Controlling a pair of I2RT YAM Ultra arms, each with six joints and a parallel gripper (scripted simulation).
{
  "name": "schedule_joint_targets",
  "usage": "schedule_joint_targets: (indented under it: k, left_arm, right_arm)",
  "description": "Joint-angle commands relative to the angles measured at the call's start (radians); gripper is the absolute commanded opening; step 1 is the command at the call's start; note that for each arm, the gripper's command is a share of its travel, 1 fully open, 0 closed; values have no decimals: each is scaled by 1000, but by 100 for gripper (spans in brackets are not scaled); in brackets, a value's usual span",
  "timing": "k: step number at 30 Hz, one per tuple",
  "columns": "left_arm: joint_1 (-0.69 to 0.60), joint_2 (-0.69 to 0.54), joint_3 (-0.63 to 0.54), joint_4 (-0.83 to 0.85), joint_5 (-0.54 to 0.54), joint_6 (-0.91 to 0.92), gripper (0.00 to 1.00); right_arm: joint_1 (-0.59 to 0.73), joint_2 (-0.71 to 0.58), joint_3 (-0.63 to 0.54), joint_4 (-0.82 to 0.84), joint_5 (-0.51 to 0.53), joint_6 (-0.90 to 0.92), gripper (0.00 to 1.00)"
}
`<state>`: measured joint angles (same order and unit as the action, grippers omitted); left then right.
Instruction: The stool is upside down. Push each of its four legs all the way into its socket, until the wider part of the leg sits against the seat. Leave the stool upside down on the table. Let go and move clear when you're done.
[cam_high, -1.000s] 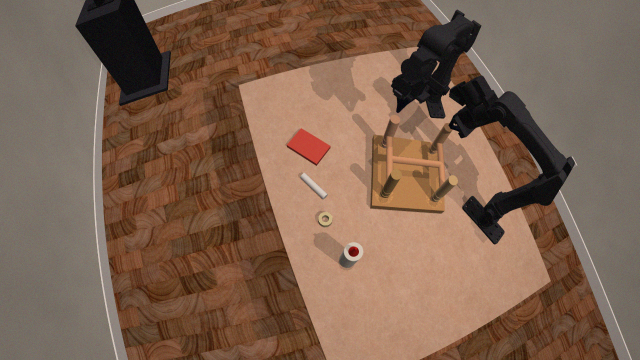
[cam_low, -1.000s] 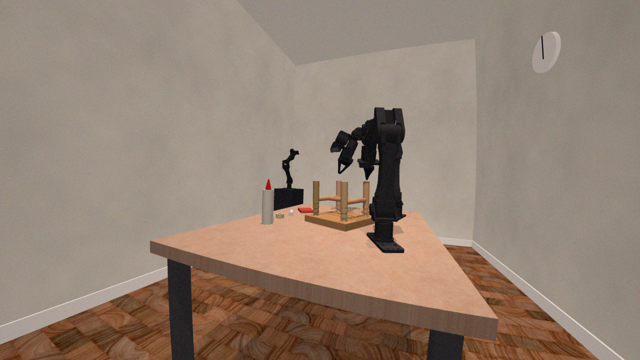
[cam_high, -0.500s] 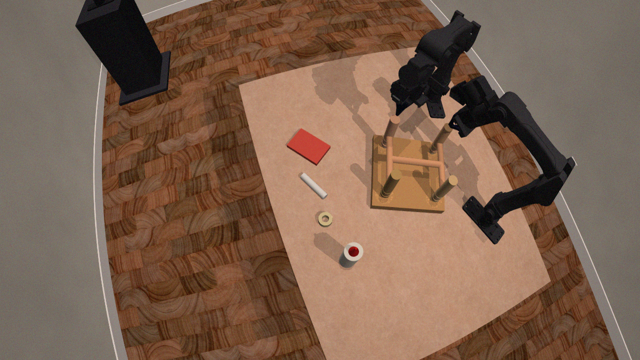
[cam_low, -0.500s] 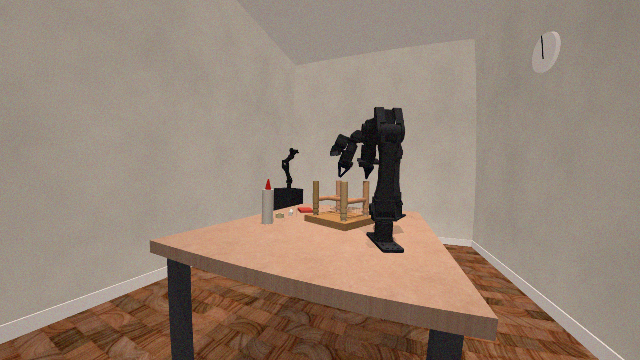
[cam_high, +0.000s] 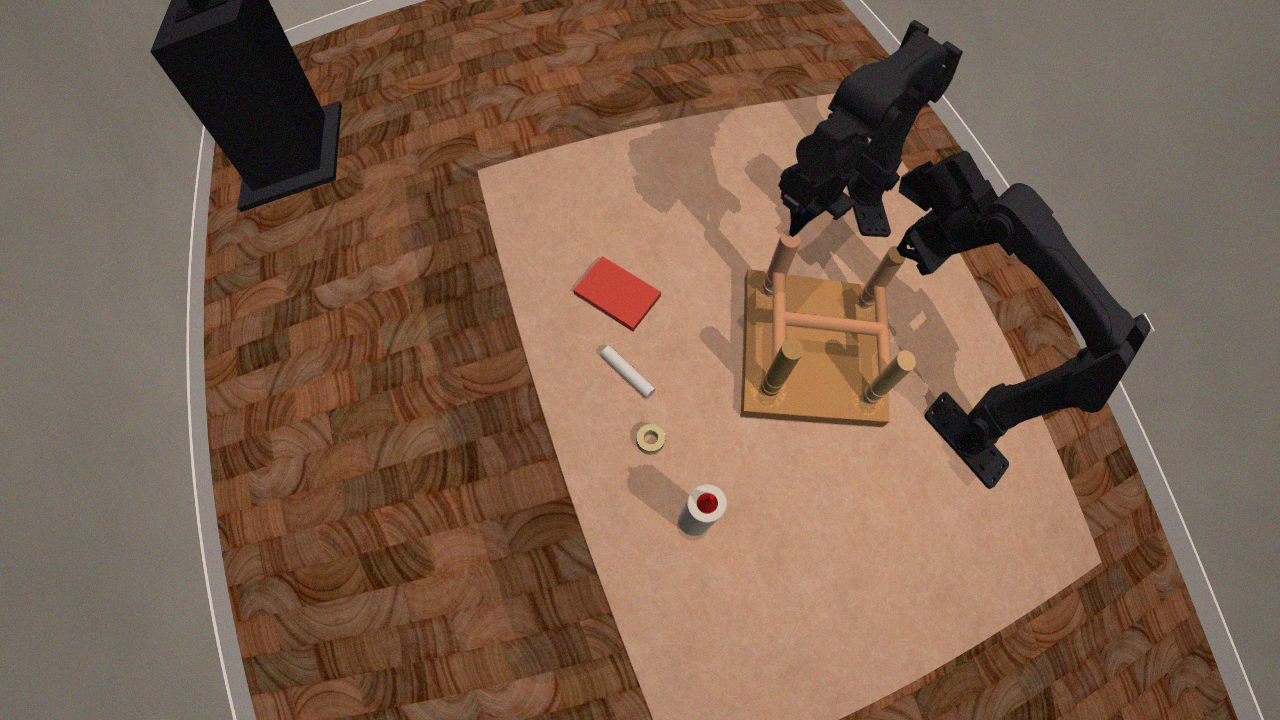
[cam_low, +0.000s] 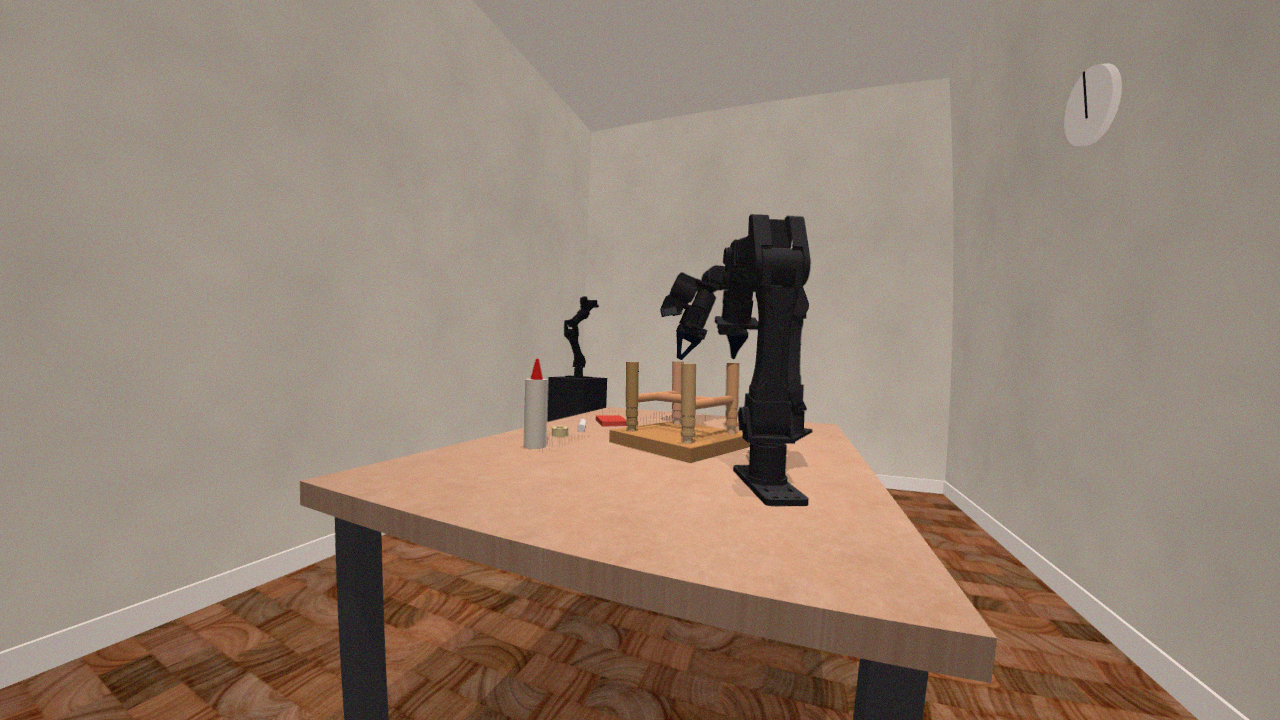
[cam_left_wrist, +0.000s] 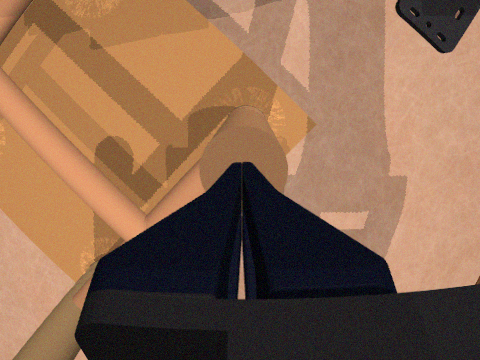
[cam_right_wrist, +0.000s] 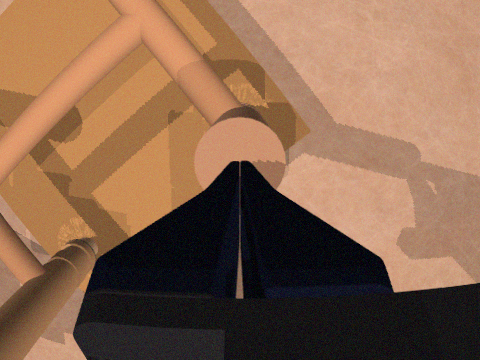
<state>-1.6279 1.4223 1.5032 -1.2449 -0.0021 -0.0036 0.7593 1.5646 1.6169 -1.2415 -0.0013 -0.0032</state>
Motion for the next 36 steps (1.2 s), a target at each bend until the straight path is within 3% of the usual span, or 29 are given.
schedule_joint_targets:
  k: [1,7,12,13,16,17,20,36]
  left_arm:
    - [5,-26,-14,14,0,5,0]
    - [0,7,-9,-13,0,1,0]
    - [0,13,-92,31,1,1,0]
    - [4,-29,-38,15,4,5,0]
    - [4,-7,-9,4,-2,4,0]
    - [5,-2,-15,4,-2,4,0]
    - [0,13,-77,3,2,1,0]
    - [8,47,-128,-74,5,10,0]
  right_arm:
    - [9,-40,5,45,-8,-4,0]
    - [3,-39,2,46,-4,-3,0]
    - [1,3,-103,63,1,0,0]
    - [-2,-51,-38,44,8,-4,0]
    - [-1,-46,-4,55,1,-4,0]
    - [-1,1,-65,11,7,-1,0]
    - [-1,3,-95,20,4,-1,0]
    - [6,53,-116,-84,4,9,0]
